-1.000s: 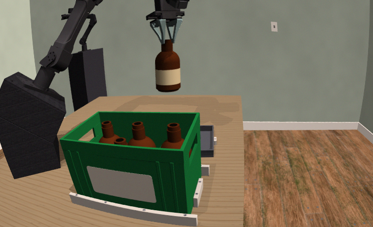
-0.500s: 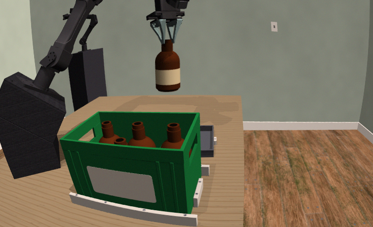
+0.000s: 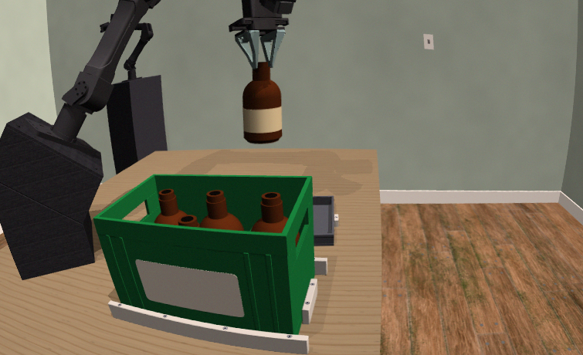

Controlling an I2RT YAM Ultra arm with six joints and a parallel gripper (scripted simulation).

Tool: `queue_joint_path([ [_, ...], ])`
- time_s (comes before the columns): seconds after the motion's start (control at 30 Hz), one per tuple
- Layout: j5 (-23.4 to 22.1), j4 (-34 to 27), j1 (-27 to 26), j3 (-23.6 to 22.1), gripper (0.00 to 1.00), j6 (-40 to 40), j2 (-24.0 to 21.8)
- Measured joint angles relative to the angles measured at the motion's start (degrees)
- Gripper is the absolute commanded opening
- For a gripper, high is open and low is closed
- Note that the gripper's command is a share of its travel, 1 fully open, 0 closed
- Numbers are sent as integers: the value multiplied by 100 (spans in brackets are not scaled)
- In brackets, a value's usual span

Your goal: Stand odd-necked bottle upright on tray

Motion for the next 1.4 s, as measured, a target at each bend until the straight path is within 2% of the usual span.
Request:
queue_joint_path([
  [1.4, 7, 0, 0, 0, 0, 2, 0],
])
